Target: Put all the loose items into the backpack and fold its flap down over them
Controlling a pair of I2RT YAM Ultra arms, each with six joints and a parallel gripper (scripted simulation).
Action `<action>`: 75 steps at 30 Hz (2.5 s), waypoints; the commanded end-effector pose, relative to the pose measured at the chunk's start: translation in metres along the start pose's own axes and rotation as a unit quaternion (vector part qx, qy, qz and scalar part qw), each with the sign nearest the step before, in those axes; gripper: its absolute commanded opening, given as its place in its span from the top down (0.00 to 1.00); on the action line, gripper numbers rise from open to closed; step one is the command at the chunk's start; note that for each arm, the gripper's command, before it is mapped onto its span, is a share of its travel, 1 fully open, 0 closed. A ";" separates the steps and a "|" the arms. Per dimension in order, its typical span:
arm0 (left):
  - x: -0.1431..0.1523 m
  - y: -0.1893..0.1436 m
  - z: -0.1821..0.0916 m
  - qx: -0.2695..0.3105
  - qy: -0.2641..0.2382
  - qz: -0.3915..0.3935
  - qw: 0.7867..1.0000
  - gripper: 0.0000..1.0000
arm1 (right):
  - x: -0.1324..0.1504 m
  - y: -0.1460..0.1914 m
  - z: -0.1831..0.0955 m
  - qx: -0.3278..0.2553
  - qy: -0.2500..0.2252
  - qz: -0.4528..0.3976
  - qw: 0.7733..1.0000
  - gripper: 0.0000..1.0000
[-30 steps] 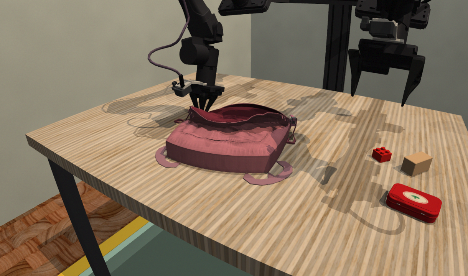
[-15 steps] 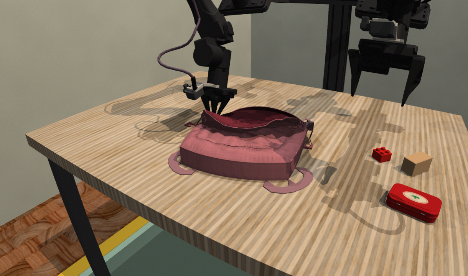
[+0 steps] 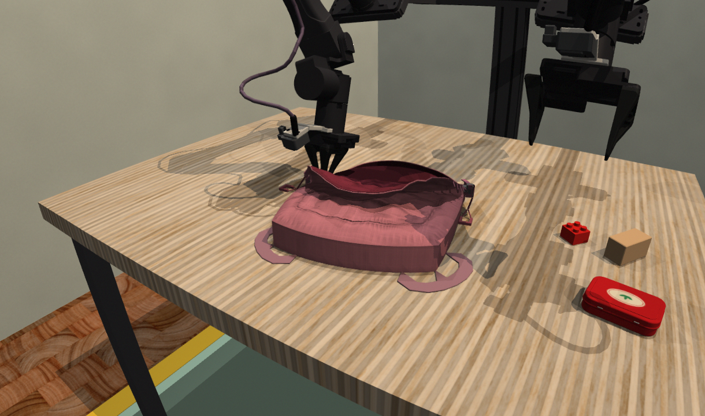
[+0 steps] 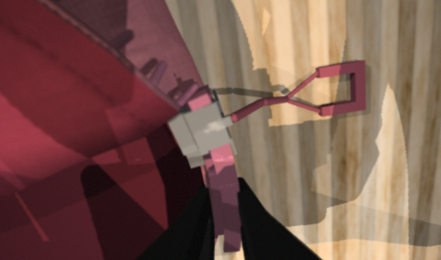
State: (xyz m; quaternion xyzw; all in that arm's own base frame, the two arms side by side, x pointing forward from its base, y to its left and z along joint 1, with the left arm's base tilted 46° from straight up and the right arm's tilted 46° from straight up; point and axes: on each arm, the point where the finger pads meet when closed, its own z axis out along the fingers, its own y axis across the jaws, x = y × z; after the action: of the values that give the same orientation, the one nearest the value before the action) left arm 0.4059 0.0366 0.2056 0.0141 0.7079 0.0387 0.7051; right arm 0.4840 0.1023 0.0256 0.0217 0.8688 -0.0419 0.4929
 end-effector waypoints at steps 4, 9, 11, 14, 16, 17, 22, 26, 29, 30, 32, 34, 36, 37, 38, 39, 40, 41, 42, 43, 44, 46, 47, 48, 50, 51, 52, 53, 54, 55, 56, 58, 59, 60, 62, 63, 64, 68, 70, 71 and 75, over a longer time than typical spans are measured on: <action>-0.003 0.000 0.000 0.000 -0.004 0.000 1.000 0.10 | 0.037 0.016 0.004 -0.020 0.044 -0.031 0.998 0.89; -0.003 0.000 0.000 0.000 -0.004 0.000 1.000 0.10 | 0.039 0.015 0.003 -0.019 0.046 -0.032 0.998 0.89; -0.003 0.000 0.000 0.000 -0.004 0.000 1.000 0.10 | 0.040 0.015 0.003 -0.019 0.047 -0.032 0.998 0.89; -0.003 0.000 0.000 0.000 -0.004 0.000 1.000 0.10 | 0.041 0.014 0.003 -0.019 0.048 -0.033 0.998 0.89; -0.003 0.000 0.000 0.000 -0.004 0.000 1.000 0.10 | 0.041 0.014 0.003 -0.019 0.048 -0.033 0.998 0.89; -0.003 0.000 0.000 0.000 -0.004 0.000 1.000 0.10 | 0.041 0.014 0.003 -0.019 0.048 -0.033 0.998 0.89; -0.003 0.000 0.000 0.000 -0.004 0.000 1.000 0.10 | 0.042 0.014 0.003 -0.019 0.049 -0.033 0.998 0.89; -0.003 0.000 0.000 0.000 -0.004 0.000 1.000 0.10 | 0.042 0.014 0.002 -0.019 0.050 -0.033 0.998 0.89; -0.003 0.000 0.000 0.000 -0.004 0.000 1.000 0.10 | 0.043 0.014 0.002 -0.018 0.050 -0.034 0.998 0.89; -0.003 0.000 0.000 0.000 -0.004 0.000 1.000 0.10 | 0.043 0.014 0.002 -0.018 0.050 -0.034 0.998 0.89; -0.003 0.000 0.000 0.000 -0.004 0.000 1.000 0.10 | 0.013 0.006 0.012 -0.013 0.033 -0.021 0.999 0.89; -0.003 0.000 0.000 0.000 -0.004 0.000 1.000 0.10 | 0.013 0.006 0.012 -0.013 0.033 -0.021 0.999 0.89; -0.003 0.000 0.000 0.000 -0.004 0.000 1.000 0.10 | 0.014 0.015 0.009 -0.022 0.033 -0.027 0.999 0.89; -0.003 0.000 0.000 0.000 -0.004 0.000 1.000 0.10 | 0.014 0.015 0.009 -0.022 0.033 -0.027 0.999 0.89; -0.003 0.000 0.000 0.000 -0.004 0.000 1.000 0.10 | 0.014 0.015 0.009 -0.022 0.033 -0.027 0.999 0.89; -0.003 0.000 0.000 0.000 -0.004 0.000 1.000 0.10 | 0.014 0.015 0.009 -0.022 0.033 -0.027 0.999 0.89; -0.003 0.000 0.000 0.000 -0.004 0.000 1.000 0.10 | 0.012 0.007 0.006 -0.014 0.028 -0.019 0.999 0.89; -0.003 0.000 0.000 0.000 -0.004 0.000 1.000 0.10 | 0.015 0.016 0.009 -0.022 0.033 -0.027 0.999 0.89; -0.003 0.000 0.000 0.000 -0.004 0.000 1.000 0.10 | 0.016 0.016 0.008 -0.022 0.033 -0.027 0.999 0.74; -0.003 0.000 0.000 0.000 -0.004 0.000 1.000 0.10 | 0.017 0.016 0.008 -0.022 0.033 -0.027 0.999 0.74; -0.003 0.000 0.000 0.000 -0.004 0.000 1.000 0.10 | 0.018 0.016 0.008 -0.022 0.033 -0.027 0.999 0.74; -0.003 0.000 0.000 0.000 -0.004 0.000 1.000 0.10 | 0.019 0.017 0.008 -0.022 0.033 -0.027 0.999 0.74; -0.003 0.000 0.000 0.000 -0.004 0.000 1.000 0.10 | 0.020 0.017 0.008 -0.022 0.033 -0.025 0.999 0.74; -0.003 0.000 0.000 0.000 -0.004 0.000 1.000 0.10 | 0.020 0.018 0.008 -0.022 0.033 -0.024 0.999 0.74; -0.003 0.000 0.000 0.000 -0.004 0.000 1.000 0.10 | 0.020 0.018 0.007 -0.022 0.033 -0.024 0.999 0.74; -0.003 0.000 0.000 0.000 -0.004 0.000 1.000 0.10 | 0.020 0.018 0.007 -0.022 0.033 -0.024 0.999 0.74; -0.003 0.000 0.000 0.000 -0.004 0.000 1.000 0.10 | 0.020 0.018 0.007 -0.022 0.033 -0.023 0.999 0.74; -0.003 0.000 0.000 0.000 -0.004 0.000 1.000 0.10 | 0.020 0.018 0.007 -0.022 0.033 -0.023 0.999 0.74; -0.003 0.000 0.000 0.000 -0.004 0.000 1.000 0.10 | 0.020 0.019 0.007 -0.022 0.033 -0.022 0.999 0.74; -0.003 0.000 0.000 0.000 -0.004 0.000 1.000 0.10 | 0.020 0.019 0.007 -0.022 0.033 -0.021 0.999 0.74; -0.003 0.000 0.000 0.000 -0.004 0.000 1.000 0.10 | 0.020 0.019 0.007 -0.022 0.033 -0.021 0.999 0.74; -0.003 0.000 0.000 0.000 -0.004 0.000 1.000 0.10 | 0.021 0.020 0.007 -0.021 0.033 -0.021 0.999 0.74; -0.003 0.000 0.000 0.000 -0.004 0.000 1.000 0.10 | 0.021 0.020 0.007 -0.021 0.033 -0.021 0.999 0.74; -0.003 0.000 0.000 0.000 -0.004 0.000 1.000 0.10 | 0.021 0.020 0.007 -0.022 0.033 -0.021 0.999 0.74; -0.003 0.000 0.000 0.000 -0.004 0.000 1.000 0.10 | 0.021 0.021 0.007 -0.022 0.033 -0.021 0.999 0.74; -0.003 0.000 0.000 0.000 -0.004 0.000 1.000 0.10 | 0.021 0.021 0.007 -0.022 0.033 -0.021 0.999 0.74; -0.003 0.000 0.000 0.000 -0.004 0.000 1.000 0.10 | 0.021 0.021 0.007 -0.022 0.033 -0.021 0.999 0.74; -0.003 0.000 0.000 0.000 -0.004 0.000 1.000 0.10 | 0.021 0.022 0.007 -0.022 0.033 -0.021 0.999 0.74; -0.003 0.000 0.000 0.000 -0.004 0.000 1.000 0.10 | 0.020 0.022 0.007 -0.022 0.033 -0.021 0.999 0.74; -0.003 0.000 0.000 0.000 -0.004 0.000 1.000 0.10 | 0.020 0.022 0.007 -0.022 0.033 -0.021 0.999 0.74; -0.003 0.000 0.000 0.000 -0.004 0.000 1.000 0.10 | 0.020 0.023 0.007 -0.022 0.033 -0.021 0.999 0.74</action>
State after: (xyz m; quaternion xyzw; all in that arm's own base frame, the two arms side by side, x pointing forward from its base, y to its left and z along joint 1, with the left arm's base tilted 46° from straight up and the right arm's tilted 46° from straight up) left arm 0.4059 0.0366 0.2056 0.0141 0.7079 0.0387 0.7051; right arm 0.4778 0.1033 0.0066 0.0115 0.8824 -0.0515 0.4675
